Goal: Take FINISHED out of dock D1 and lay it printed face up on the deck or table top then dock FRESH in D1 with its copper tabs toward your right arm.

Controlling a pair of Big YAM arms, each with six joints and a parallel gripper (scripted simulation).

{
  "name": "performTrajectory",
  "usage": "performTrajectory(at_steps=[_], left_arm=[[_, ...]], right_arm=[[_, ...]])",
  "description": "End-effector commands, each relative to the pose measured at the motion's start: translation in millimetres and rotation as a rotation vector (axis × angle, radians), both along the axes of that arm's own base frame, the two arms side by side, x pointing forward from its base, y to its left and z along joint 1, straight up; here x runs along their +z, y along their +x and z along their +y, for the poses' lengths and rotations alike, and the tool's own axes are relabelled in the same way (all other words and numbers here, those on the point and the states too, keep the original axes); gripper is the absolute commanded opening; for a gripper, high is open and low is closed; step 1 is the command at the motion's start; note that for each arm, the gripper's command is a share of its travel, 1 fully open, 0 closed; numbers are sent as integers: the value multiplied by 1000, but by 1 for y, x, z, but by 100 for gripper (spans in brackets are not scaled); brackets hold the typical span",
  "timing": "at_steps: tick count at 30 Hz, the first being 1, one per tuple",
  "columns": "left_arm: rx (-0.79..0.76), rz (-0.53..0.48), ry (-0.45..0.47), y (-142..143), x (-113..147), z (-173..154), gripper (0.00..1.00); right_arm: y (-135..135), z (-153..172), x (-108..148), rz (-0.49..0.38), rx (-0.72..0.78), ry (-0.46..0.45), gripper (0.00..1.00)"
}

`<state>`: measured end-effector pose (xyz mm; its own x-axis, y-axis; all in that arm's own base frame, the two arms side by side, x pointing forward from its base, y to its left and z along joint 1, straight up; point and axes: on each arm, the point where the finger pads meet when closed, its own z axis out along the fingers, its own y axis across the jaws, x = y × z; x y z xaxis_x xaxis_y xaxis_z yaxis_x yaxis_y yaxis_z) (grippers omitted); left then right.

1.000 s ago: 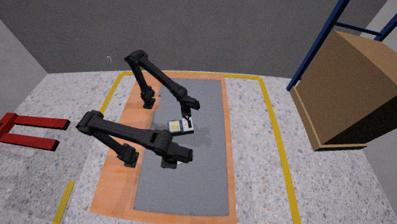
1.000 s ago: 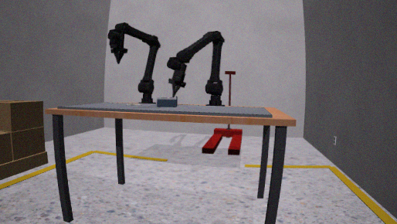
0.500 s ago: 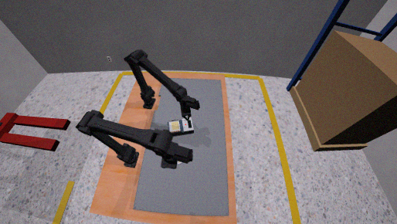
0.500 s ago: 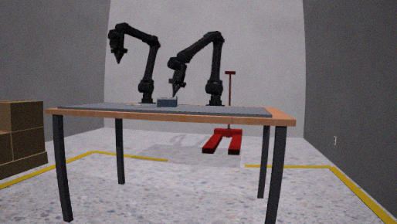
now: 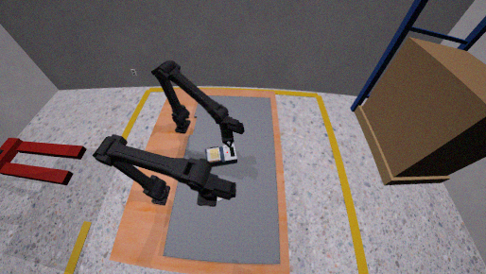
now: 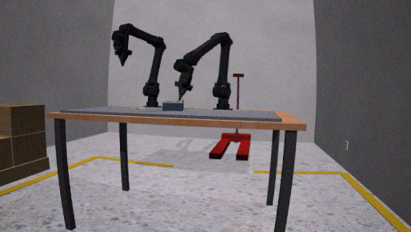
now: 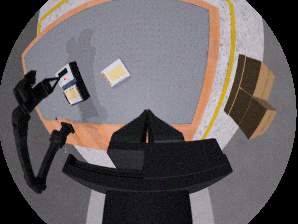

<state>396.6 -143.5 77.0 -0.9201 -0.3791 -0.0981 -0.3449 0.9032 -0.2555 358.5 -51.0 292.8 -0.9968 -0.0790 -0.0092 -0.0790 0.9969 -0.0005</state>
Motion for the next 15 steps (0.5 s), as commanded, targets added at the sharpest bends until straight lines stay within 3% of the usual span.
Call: performTrajectory(at_steps=[1,15], left_arm=[[15,99,36,-21,-45,13,0],[15,99,36,-23,-50,14,0]], right_arm=[[-4,-3,0,9,-6,0,0],[-4,-3,0,9,-6,0,0]])
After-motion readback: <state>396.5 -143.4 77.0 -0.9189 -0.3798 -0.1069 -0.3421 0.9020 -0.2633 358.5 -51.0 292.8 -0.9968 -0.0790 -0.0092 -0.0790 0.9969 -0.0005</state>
